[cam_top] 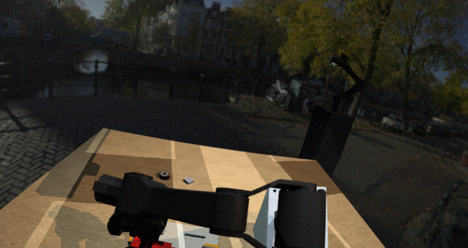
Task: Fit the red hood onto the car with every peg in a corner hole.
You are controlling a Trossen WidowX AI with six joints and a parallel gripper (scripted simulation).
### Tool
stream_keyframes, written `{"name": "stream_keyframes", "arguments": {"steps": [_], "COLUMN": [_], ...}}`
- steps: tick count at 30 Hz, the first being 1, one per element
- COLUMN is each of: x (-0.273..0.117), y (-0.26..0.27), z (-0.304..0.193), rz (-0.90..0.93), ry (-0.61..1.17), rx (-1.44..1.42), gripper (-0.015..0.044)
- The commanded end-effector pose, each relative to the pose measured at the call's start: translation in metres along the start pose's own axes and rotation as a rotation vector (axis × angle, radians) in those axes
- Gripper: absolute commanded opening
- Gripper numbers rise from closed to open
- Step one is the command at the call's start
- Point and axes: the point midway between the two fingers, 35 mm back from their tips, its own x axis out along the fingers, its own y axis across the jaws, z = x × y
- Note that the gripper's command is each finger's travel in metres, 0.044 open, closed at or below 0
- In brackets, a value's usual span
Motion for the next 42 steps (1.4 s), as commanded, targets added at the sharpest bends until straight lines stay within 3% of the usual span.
{"name": "stream_keyframes", "arguments": {"steps": [1,42], "x": [-0.0007,-0.0023], "y": [0.0012,0.0025], "z": [-0.0002,-0.0016], "rz": [0.002,0.002], "ry": [0.003,-0.001], "rx": [-0.002,-0.001], "gripper": [0.0,0.0]}}
